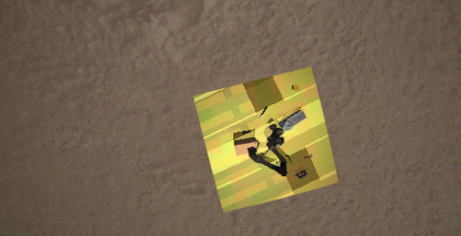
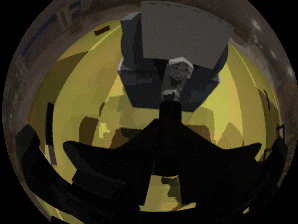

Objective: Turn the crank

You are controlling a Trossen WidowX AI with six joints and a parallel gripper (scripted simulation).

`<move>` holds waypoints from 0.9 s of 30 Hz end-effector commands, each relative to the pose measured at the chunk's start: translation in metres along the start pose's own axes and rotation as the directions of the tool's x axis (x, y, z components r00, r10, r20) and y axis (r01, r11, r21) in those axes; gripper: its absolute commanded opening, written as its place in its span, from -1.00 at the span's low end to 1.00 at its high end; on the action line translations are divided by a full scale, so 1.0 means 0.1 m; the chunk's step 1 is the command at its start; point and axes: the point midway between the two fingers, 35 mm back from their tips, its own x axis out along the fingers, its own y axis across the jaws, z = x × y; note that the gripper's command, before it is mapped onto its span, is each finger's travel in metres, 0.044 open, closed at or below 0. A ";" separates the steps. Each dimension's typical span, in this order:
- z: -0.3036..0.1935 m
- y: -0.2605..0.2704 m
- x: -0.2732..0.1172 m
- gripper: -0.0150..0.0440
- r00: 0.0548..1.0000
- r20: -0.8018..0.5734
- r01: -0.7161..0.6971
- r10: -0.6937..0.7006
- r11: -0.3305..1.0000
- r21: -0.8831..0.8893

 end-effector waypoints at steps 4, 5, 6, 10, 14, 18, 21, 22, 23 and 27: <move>0.00 -0.11 -0.01 -0.49 1.000 -0.006 0.022 -0.022 1.000 0.011; 0.00 -0.12 -0.01 -0.49 1.000 -0.006 0.022 -0.022 1.000 0.011; 0.00 -0.12 -0.01 -0.49 1.000 -0.006 0.022 -0.022 1.000 0.011; 0.01 -0.15 -0.02 -0.49 1.000 -0.006 0.022 -0.022 1.000 0.011; 0.03 -0.19 -0.04 -0.49 1.000 -0.006 0.022 -0.022 1.000 0.011; 0.04 -0.22 -0.06 -0.49 1.000 -0.006 0.022 -0.022 1.000 0.011; 0.06 -0.24 -0.07 -0.49 1.000 -0.006 0.022 -0.022 1.000 0.011; 0.07 -0.25 -0.08 -0.49 1.000 -0.006 0.022 -0.022 1.000 0.011; 0.07 -0.25 -0.08 -0.49 1.000 -0.006 0.022 -0.022 1.000 0.011; 0.10 -0.28 -0.11 -0.49 1.000 -0.006 0.022 -0.022 1.000 0.011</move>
